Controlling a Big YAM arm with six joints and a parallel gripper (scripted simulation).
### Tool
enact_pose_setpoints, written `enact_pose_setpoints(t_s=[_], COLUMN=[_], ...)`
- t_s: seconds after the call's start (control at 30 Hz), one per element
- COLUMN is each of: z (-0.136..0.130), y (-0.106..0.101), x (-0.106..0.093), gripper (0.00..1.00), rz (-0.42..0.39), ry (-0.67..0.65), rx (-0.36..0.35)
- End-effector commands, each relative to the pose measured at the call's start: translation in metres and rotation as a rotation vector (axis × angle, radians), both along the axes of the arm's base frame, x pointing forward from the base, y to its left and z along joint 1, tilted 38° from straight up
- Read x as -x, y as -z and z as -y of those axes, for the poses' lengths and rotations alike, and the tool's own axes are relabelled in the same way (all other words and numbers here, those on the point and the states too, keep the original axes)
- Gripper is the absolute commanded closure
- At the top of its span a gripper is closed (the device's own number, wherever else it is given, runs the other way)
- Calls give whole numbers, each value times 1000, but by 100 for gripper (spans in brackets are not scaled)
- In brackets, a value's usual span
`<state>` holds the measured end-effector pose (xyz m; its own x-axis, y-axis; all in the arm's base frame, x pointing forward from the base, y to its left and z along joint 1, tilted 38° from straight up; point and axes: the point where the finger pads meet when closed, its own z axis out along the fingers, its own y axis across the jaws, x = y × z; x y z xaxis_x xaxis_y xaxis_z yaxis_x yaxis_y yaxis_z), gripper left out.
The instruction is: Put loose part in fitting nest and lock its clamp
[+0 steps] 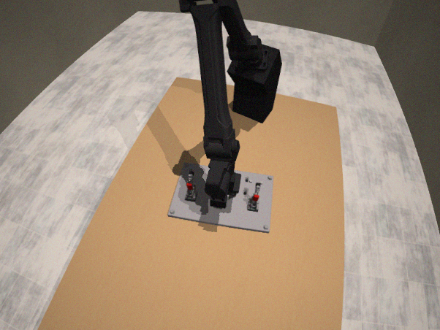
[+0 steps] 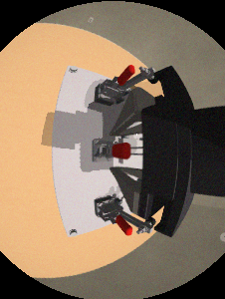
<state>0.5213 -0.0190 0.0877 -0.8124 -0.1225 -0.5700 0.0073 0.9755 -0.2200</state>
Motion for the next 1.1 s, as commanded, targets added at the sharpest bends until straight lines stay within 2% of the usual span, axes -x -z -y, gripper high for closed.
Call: enact_pose_setpoints(t_s=[0.0,1.07], z=[1,2], y=[-8,-7], x=[-16,-14], gripper=[55,55], rz=[31,12], ry=[-5,-3], rx=[3,3])
